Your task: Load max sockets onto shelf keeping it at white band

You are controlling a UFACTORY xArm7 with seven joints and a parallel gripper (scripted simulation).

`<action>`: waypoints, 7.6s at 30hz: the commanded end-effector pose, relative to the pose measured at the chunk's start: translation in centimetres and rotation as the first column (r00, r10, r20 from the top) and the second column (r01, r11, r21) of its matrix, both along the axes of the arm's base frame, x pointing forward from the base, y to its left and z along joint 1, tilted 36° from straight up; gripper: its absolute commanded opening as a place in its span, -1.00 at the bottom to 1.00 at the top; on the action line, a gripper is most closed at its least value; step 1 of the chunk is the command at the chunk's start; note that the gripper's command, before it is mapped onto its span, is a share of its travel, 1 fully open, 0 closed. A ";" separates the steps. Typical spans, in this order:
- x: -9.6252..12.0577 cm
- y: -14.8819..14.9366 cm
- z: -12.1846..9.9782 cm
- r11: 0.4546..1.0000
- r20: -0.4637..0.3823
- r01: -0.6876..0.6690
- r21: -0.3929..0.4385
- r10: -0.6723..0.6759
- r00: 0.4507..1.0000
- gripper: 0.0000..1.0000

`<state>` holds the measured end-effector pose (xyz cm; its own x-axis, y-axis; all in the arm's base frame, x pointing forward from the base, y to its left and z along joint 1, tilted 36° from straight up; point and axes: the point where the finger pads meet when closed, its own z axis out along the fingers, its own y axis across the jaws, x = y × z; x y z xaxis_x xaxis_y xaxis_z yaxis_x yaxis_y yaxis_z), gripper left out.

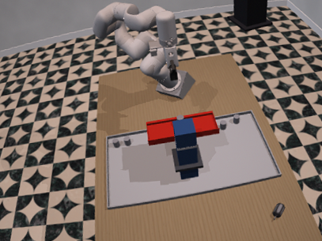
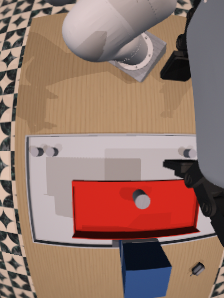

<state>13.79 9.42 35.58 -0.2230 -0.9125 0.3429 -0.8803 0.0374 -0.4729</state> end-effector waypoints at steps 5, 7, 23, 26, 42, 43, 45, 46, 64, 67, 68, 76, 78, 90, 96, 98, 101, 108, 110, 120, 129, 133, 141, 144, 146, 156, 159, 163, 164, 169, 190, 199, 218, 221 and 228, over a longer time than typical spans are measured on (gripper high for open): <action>-1.8 1.0 -0.4 0.999 -0.063 -0.004 0.032 0.006 0.998 1.00; -2.7 1.4 -0.6 0.999 -0.092 -0.002 0.032 0.005 0.996 1.00; -8.1 5.1 -1.3 0.966 0.061 -0.016 -0.258 0.033 0.998 1.00; -9.1 6.2 -1.3 0.955 0.171 -0.023 -0.295 0.077 0.982 1.00; -16.1 10.7 -1.5 0.956 0.659 -0.139 -0.260 0.281 0.698 1.00; -16.5 10.9 -1.6 0.956 0.677 -0.150 -0.253 0.285 0.678 1.00; -16.8 11.0 -1.6 0.956 0.692 -0.159 -0.247 0.288 0.662 1.00; -16.8 11.0 -1.6 0.956 0.692 -0.159 -0.247 0.288 0.662 1.00; -17.4 11.1 -1.6 0.956 0.718 -0.176 -0.236 0.293 0.632 1.00; -17.4 11.1 -1.6 0.956 0.718 -0.176 -0.236 0.293 0.632 1.00; -17.4 11.1 -1.6 0.956 0.718 -0.176 -0.236 0.293 0.632 1.00; -17.4 11.1 -1.6 0.956 0.718 -0.176 -0.236 0.293 0.632 1.00; -17.4 11.1 -1.6 0.956 0.718 -0.176 -0.236 0.293 0.632 1.00; -17.4 11.1 -1.6 0.956 0.718 -0.176 -0.236 0.293 0.632 1.00; -17.4 11.1 -1.6 0.956 0.718 -0.176 -0.236 0.293 0.632 1.00; -17.4 11.1 -1.6 0.956 0.718 -0.176 -0.236 0.293 0.632 1.00; -17.4 11.1 -1.6 0.956 0.718 -0.176 -0.236 0.293 0.632 1.00; -17.4 11.1 -1.6 0.956 0.718 -0.176 -0.236 0.293 0.632 1.00; -17.4 11.1 -1.6 0.956 0.718 -0.176 -0.236 0.293 0.632 1.00; -17.4 11.1 -1.6 0.956 0.718 -0.176 -0.236 0.293 0.632 1.00; -11.6 9.0 1.4 0.982 0.588 -0.077 -0.170 0.164 0.792 1.00; -8.2 7.1 2.3 0.990 0.478 -0.035 -0.136 0.097 0.873 1.00; -2.5 2.6 1.8 0.998 0.202 0.004 -0.063 0.009 0.979 1.00; -0.9 1.1 1.0 1.000 0.092 0.004 -0.031 -0.001 0.996 1.00; -0.4 0.6 0.7 1.000 0.054 0.002 -0.018 -0.001 0.999 1.00; 0.1 -0.1 0.2 1.000 0.006 -0.001 -0.002 0.001 1.000 1.00; 0.1 -0.1 0.2 1.000 0.006 -0.001 -0.002 0.001 1.000 1.00; 0.1 -0.1 0.2 1.000 0.007 0.001 0.000 -0.001 1.000 0.23; 0.1 -0.1 0.2 1.000 0.007 0.001 0.000 -0.001 1.000 0.23; 0.1 0.1 0.2 1.000 0.020 0.024 0.013 -0.024 1.000 0.23; 0.3 4.6 -1.6 0.790 0.214 0.475 0.386 -0.578 0.787 0.23; 0.7 6.6 -2.7 0.593 0.211 0.581 0.557 -0.778 0.591 0.23; 2.7 11.5 -7.2 -0.092 -0.065 0.493 0.865 -0.995 -0.070 0.23; 2.9 11.9 -7.7 -0.157 -0.107 0.457 0.876 -0.985 -0.132 0.23; 3.7 13.1 -9.4 -0.331 -0.235 0.329 0.885 -0.925 -0.299 0.23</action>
<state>17.11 21.70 27.04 -0.6358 0.4653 -0.6158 0.6142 0.7882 -0.0386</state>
